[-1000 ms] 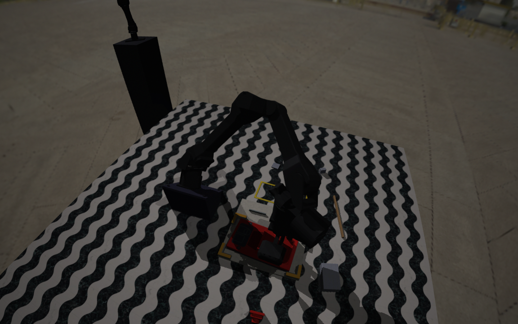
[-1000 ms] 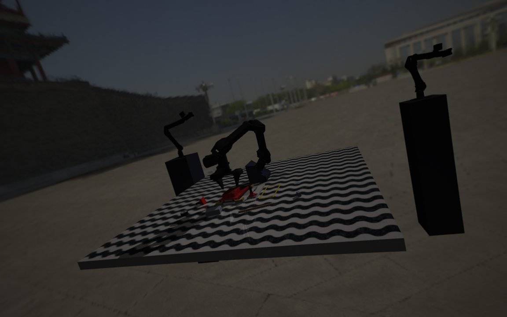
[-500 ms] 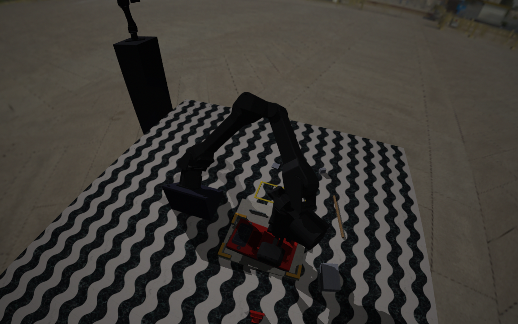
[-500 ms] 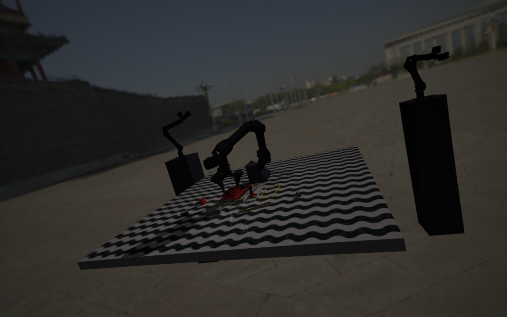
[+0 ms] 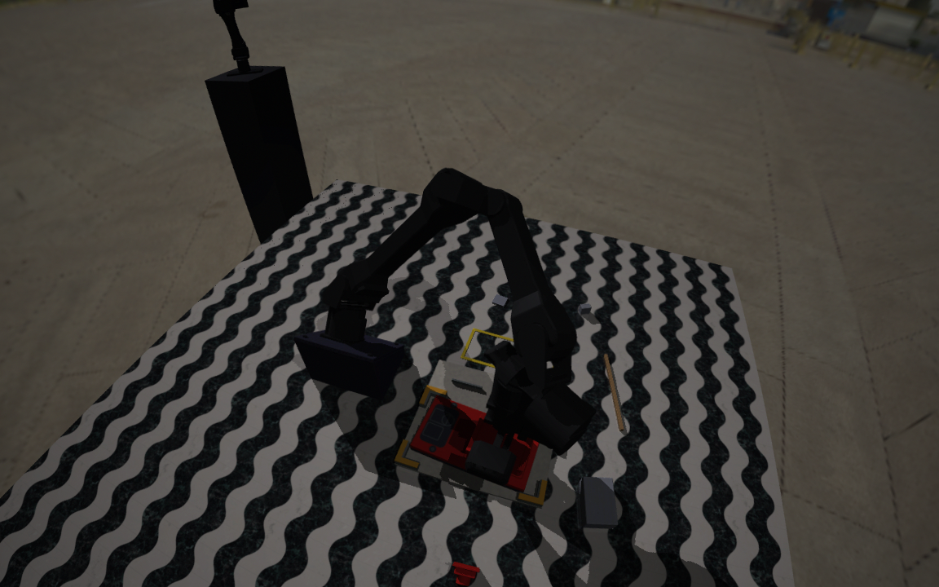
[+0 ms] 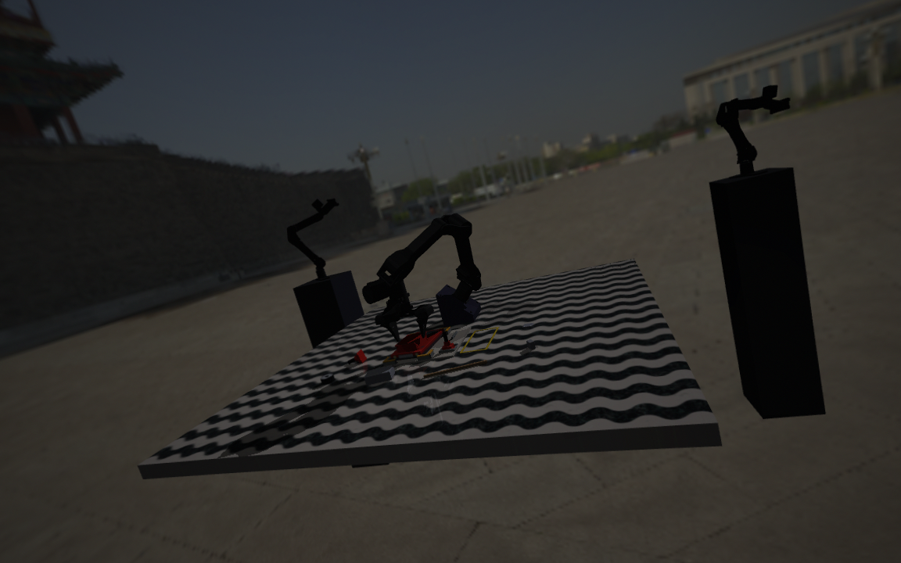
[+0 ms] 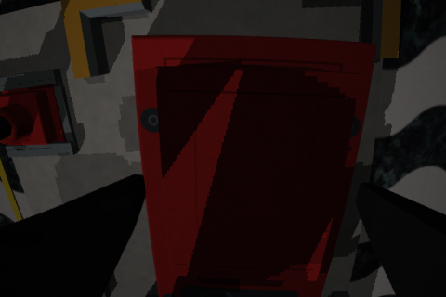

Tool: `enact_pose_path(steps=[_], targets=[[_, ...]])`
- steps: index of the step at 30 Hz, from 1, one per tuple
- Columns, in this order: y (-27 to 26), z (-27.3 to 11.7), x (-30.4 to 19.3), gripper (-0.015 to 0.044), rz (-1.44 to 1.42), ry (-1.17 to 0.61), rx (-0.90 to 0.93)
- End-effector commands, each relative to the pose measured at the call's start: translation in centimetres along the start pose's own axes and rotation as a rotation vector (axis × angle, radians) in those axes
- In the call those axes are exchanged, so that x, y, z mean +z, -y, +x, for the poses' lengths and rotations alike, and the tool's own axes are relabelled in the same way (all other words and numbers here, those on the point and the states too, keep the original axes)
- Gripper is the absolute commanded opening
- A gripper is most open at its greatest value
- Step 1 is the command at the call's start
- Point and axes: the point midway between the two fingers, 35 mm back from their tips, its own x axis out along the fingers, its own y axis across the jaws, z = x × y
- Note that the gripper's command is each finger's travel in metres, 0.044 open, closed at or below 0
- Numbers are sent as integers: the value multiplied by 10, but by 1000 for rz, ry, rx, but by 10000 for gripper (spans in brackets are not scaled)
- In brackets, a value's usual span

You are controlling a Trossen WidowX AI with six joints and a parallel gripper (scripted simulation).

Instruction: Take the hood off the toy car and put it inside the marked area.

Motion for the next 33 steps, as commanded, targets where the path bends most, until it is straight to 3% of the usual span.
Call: enact_pose_path(steps=[1, 21, 25, 33], targets=[[0, 2, 0, 440, 4, 2, 3], [0, 12, 0, 440, 4, 2, 4], [0, 10, 0, 335, 0, 0, 1], [0, 10, 0, 282, 0, 0, 1]])
